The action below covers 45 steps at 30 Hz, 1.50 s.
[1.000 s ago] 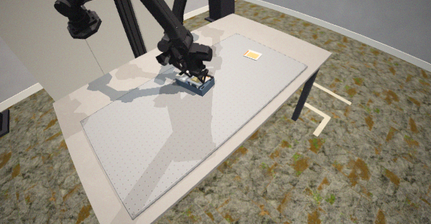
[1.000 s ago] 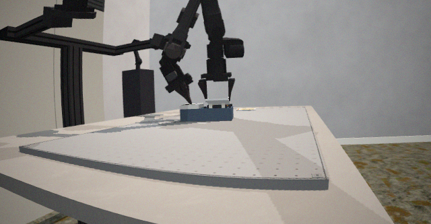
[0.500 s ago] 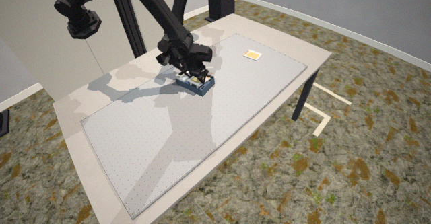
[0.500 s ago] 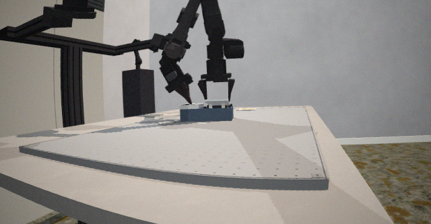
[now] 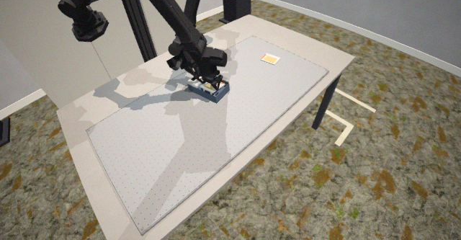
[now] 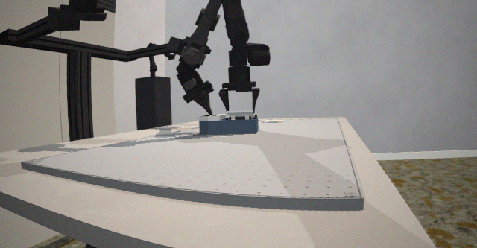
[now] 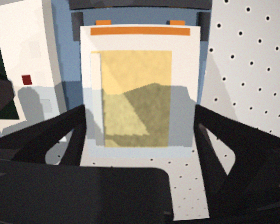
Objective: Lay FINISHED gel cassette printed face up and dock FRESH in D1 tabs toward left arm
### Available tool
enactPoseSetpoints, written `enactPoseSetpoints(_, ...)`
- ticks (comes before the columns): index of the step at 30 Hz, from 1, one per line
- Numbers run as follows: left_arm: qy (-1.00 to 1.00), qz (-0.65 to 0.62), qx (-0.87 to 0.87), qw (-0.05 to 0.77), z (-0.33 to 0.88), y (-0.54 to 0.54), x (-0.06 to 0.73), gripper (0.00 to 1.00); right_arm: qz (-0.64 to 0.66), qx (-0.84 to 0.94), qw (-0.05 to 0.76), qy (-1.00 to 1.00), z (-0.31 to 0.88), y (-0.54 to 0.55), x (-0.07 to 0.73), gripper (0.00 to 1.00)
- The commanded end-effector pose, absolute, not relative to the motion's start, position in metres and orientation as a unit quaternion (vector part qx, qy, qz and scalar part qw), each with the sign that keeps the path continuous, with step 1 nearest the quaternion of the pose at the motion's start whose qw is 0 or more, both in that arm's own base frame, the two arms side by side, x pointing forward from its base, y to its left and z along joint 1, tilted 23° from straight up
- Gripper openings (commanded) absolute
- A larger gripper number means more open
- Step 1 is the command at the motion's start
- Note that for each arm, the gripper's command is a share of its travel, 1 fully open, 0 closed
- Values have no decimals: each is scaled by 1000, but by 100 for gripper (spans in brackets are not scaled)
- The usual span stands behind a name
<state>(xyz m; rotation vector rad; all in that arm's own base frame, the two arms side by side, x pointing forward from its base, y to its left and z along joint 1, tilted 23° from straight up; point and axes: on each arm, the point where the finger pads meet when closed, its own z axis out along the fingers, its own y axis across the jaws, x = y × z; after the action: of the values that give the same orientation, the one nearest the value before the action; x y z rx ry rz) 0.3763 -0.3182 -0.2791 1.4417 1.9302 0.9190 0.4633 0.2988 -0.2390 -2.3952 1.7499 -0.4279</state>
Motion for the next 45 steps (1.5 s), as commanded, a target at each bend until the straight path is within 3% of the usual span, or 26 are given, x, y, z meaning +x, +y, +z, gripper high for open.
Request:
enactPoseSetpoints(1, 723, 345, 556, 221, -340, -275, 360, 0, -142, -796, 76, 584, -240, 301, 472, 0)
enactPoseSetpoints(45, 723, 345, 556, 221, -340, -275, 360, 0, -144, -797, 79, 582, -242, 305, 472, 0)
